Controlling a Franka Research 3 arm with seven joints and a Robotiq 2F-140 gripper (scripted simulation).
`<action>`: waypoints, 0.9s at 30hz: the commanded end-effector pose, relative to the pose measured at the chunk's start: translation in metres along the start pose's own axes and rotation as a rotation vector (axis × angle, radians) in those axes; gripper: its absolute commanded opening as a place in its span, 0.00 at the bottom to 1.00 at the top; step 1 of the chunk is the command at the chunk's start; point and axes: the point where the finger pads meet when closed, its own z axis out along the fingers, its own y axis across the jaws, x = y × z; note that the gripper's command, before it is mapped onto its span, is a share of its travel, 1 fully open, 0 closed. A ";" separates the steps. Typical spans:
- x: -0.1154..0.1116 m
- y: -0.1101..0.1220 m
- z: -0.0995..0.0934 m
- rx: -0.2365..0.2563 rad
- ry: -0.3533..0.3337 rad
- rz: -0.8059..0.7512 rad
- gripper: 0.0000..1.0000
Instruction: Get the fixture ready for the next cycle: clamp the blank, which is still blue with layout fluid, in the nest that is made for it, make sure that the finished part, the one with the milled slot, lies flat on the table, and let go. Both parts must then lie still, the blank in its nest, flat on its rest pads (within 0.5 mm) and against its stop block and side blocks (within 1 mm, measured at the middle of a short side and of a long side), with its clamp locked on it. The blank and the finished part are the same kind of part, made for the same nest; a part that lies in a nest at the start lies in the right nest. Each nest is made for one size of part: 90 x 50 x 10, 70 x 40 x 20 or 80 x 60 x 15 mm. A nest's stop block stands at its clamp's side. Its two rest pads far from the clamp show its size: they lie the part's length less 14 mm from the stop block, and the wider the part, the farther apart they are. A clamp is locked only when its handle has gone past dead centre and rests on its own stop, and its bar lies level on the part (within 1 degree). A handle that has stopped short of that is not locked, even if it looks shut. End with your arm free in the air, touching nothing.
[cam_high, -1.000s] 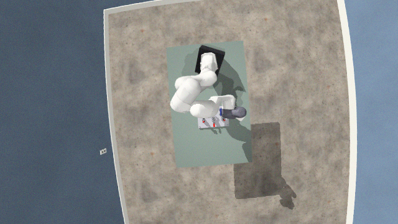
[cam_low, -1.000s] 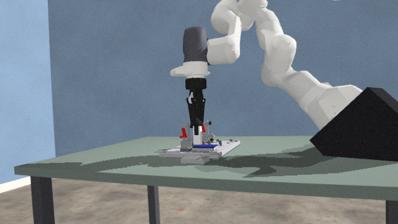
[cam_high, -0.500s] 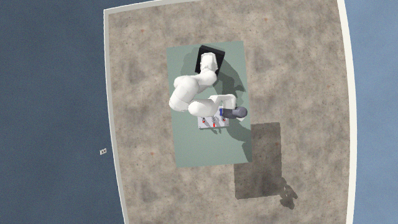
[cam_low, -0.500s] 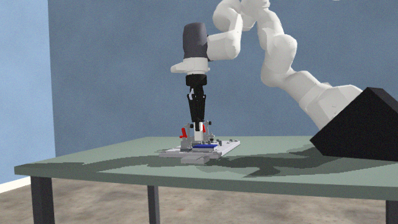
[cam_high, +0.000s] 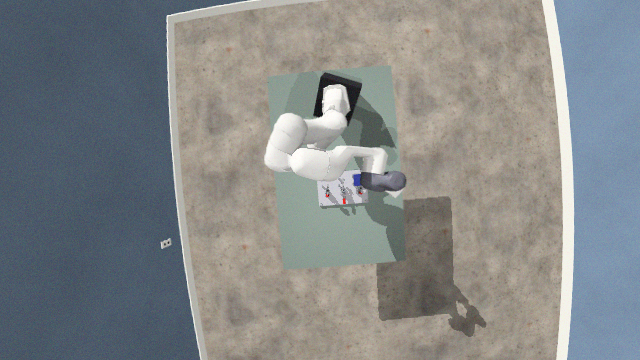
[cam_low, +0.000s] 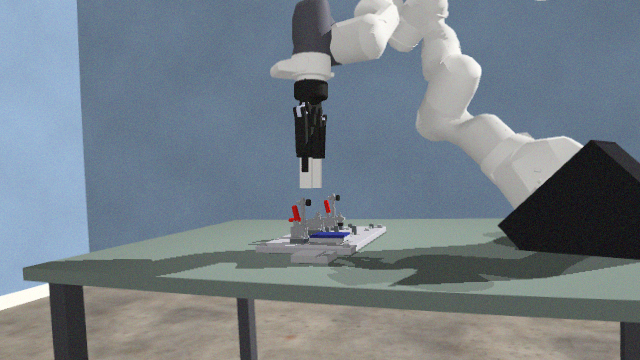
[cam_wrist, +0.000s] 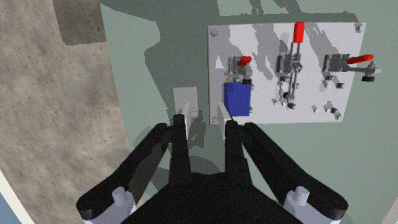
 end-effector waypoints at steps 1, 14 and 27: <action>-0.008 0.014 -0.026 -0.047 -0.032 -0.034 0.28; -0.007 0.031 -0.037 -0.047 -0.032 -0.034 0.28; -0.006 0.071 -0.038 -0.047 -0.032 -0.034 0.28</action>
